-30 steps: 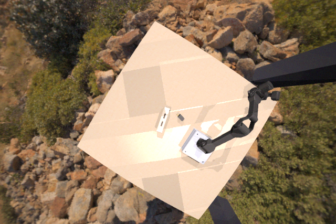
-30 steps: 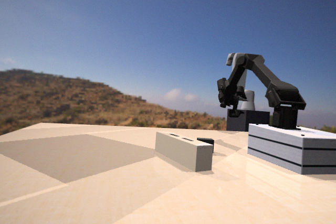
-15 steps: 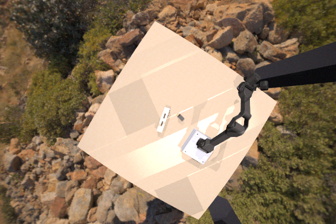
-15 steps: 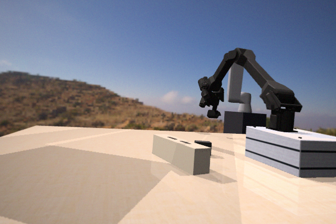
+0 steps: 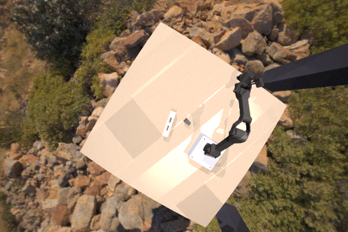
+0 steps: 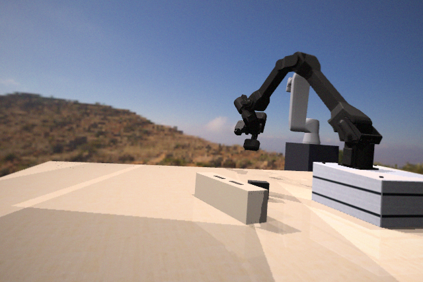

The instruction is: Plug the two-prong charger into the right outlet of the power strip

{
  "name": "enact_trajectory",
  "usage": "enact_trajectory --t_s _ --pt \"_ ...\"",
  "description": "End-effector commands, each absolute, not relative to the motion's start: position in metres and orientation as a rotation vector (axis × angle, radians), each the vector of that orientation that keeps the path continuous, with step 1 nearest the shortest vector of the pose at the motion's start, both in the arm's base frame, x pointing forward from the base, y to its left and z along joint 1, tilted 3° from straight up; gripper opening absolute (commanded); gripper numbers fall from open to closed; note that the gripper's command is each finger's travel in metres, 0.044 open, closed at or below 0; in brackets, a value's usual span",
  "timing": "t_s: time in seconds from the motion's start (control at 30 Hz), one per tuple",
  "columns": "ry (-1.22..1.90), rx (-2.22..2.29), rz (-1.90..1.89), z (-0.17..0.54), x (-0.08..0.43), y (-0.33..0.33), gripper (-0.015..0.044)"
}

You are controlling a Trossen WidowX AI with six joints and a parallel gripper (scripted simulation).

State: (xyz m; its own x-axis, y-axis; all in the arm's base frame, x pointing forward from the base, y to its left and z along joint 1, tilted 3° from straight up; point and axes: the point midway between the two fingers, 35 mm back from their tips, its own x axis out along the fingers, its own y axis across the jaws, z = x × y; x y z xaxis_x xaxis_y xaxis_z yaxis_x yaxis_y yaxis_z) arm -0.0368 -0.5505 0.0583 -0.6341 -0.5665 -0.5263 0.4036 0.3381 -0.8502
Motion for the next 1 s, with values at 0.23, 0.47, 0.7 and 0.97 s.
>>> enact_trajectory --t_s 0.23,0.47,0.7,0.97 --pt "1.646 -0.138 -1.246 0.049 0.044 -0.518 0.0440" --pt "1.594 -0.122 -1.127 0.043 0.089 -0.489 0.0440" --pt "1.552 -0.096 -1.009 0.037 0.130 -0.455 0.0440" --pt "1.517 -0.058 -0.878 0.031 0.170 -0.410 0.0440"
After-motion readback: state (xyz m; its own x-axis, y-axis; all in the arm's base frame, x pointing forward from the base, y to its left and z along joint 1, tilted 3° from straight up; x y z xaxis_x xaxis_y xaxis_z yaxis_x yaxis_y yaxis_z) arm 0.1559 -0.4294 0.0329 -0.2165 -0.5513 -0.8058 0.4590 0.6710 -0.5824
